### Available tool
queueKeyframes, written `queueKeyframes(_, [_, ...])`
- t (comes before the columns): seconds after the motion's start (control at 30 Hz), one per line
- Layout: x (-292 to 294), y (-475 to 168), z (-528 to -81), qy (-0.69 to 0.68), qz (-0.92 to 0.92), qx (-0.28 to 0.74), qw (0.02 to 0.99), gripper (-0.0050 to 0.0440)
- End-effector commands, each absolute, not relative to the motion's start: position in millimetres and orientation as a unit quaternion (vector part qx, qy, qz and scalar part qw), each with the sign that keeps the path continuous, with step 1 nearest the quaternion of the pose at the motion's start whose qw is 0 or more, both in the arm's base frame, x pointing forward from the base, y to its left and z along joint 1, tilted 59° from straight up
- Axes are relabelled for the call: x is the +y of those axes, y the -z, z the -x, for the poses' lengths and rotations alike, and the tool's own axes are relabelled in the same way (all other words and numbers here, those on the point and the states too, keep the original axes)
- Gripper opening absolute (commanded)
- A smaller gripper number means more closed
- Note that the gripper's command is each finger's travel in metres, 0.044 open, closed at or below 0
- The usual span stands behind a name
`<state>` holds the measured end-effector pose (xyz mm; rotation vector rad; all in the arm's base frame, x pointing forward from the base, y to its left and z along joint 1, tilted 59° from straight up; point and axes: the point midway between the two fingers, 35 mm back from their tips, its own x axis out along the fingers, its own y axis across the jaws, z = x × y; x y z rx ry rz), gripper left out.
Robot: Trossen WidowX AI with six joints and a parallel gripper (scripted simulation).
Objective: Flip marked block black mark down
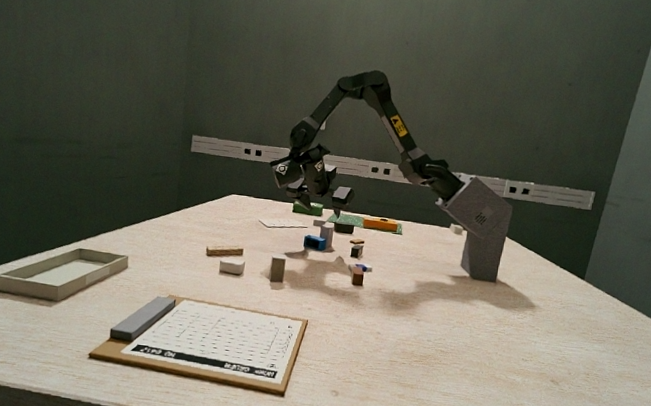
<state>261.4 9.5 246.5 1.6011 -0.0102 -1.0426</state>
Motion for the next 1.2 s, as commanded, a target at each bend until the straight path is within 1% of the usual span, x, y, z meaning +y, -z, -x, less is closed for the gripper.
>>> queueKeyframes(0.0, [12.9, -253.8, -254.3, 0.391, -0.719, 0.035, 0.574, 0.044])
queueKeyframes(0.27, [29.0, -267.8, -242.4, 0.258, -0.775, 0.133, 0.562, 0.044])
queueKeyframes(0.47, [35.8, -273.3, -237.5, 0.203, -0.79, 0.172, 0.552, 0.044])
queueKeyframes(1.17, [37.9, -275.4, -236.3, 0.189, -0.794, 0.181, 0.549, 0.044])
